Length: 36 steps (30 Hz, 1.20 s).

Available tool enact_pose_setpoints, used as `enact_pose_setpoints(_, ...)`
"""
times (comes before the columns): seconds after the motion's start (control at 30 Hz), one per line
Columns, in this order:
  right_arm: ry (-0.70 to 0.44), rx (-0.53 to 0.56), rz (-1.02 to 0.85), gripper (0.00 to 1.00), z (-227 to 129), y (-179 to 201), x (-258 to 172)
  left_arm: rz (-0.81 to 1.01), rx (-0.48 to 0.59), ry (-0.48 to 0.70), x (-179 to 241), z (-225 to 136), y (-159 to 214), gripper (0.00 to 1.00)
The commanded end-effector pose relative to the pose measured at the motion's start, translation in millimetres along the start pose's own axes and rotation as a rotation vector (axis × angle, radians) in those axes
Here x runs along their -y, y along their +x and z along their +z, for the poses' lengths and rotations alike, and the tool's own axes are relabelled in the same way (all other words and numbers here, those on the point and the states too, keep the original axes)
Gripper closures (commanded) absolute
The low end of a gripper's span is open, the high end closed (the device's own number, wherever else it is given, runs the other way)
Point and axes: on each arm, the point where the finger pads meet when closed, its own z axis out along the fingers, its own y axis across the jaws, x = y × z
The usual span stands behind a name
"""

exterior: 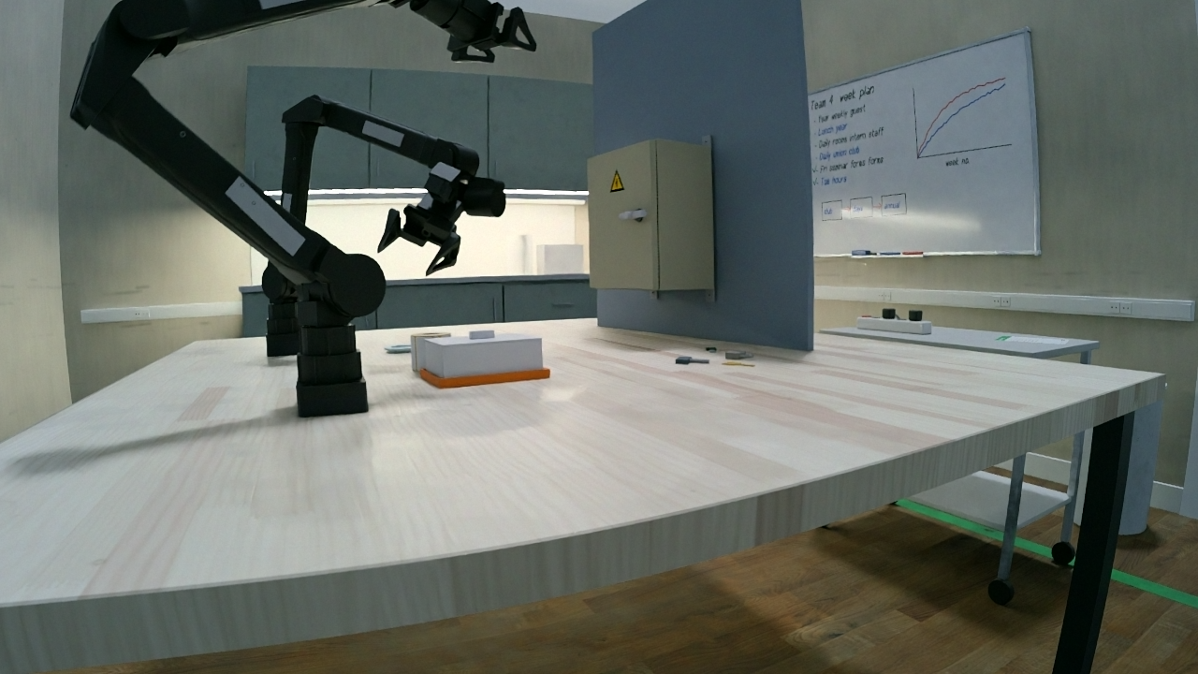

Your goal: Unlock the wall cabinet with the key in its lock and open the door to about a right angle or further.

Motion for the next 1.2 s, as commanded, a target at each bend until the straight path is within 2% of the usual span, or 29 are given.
enact_pose_setpoints(0.0,-0.033,0.084,-0.062,0.00,-6,-52,-17,0.028,0.012,-0.019,-1,-8,-12,0.00)
enact_pose_setpoints(0.5,-0.041,0.106,-0.052,0.00,-12,-63,-21,0.028,0.012,-0.019,-1,-8,-12,0.00)
enact_pose_setpoints(0.57,-0.045,0.078,-0.062,0.00,-4,-52,-22,0.030,0.027,-0.060,-5,-20,-18,0.19)
enact_pose_setpoints(0.6,-0.049,0.051,-0.070,0.00,2,-41,-22,0.044,0.033,-0.090,-9,-28,-24,0.19)
enact_pose_setpoints(0.7,-0.053,0.033,-0.073,0.00,4,-37,-23,0.091,0.033,-0.215,-29,-48,-32,0.19)
enact_pose_setpoints(0.83,-0.053,0.029,-0.075,0.00,5,-35,-23,0.202,0.004,-0.496,-70,-98,-47,0.19)
enact_pose_setpoints(0.9,-0.053,0.029,-0.075,0.00,5,-35,-23,0.202,0.004,-0.496,-70,-98,-47,0.19)
enact_pose_setpoints(1.03,-0.052,0.026,-0.075,0.00,5,-35,-23,0.307,-0.012,-0.826,-109,-164,-70,0.19)
enact_pose_setpoints(1.17,-0.052,0.027,-0.075,0.00,5,-35,-23,0.358,-0.059,-1.094,-141,-208,-67,0.19)
